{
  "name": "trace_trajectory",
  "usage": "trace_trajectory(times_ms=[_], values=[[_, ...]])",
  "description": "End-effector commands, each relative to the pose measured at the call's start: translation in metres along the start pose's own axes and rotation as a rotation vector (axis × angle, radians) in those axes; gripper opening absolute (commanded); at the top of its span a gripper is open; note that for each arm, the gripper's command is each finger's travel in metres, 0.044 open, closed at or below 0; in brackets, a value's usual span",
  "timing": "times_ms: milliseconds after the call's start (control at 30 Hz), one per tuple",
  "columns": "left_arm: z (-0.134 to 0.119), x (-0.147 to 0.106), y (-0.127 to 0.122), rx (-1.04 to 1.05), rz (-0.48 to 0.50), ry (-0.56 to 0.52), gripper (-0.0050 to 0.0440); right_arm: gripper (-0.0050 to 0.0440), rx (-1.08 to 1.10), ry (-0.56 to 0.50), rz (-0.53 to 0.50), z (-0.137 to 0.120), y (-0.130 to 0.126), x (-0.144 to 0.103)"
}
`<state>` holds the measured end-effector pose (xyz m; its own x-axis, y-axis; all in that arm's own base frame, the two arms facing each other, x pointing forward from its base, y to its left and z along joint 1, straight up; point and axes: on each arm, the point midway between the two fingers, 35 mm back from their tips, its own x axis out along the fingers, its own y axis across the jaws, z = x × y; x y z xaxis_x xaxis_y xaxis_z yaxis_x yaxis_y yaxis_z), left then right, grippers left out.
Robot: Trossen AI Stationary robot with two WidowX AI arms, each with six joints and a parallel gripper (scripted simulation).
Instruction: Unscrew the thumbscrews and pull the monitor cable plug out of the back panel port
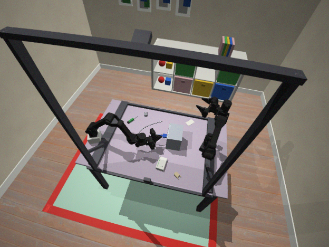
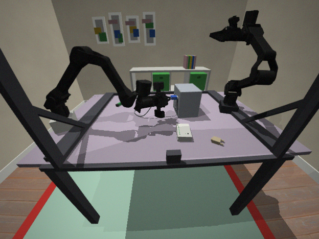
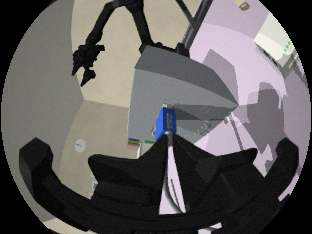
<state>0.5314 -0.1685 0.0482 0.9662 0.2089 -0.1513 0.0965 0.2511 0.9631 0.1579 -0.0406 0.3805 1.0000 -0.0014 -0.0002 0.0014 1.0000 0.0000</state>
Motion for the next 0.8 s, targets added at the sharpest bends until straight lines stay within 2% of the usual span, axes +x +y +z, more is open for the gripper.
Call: trace_trajectory(times_ms=[0,767], values=[[0.0039,-0.0001,0.0146,-0.061,-0.013,-0.008,0.0,0.044,-0.006,-0.001,0.001,0.0029,0.0011,-0.0003],[0.0036,0.0002,0.0187,-0.211,-0.12,-0.01,0.0,0.044,-0.006,-0.001,0.001,0.0029,0.0011,-0.0003]])
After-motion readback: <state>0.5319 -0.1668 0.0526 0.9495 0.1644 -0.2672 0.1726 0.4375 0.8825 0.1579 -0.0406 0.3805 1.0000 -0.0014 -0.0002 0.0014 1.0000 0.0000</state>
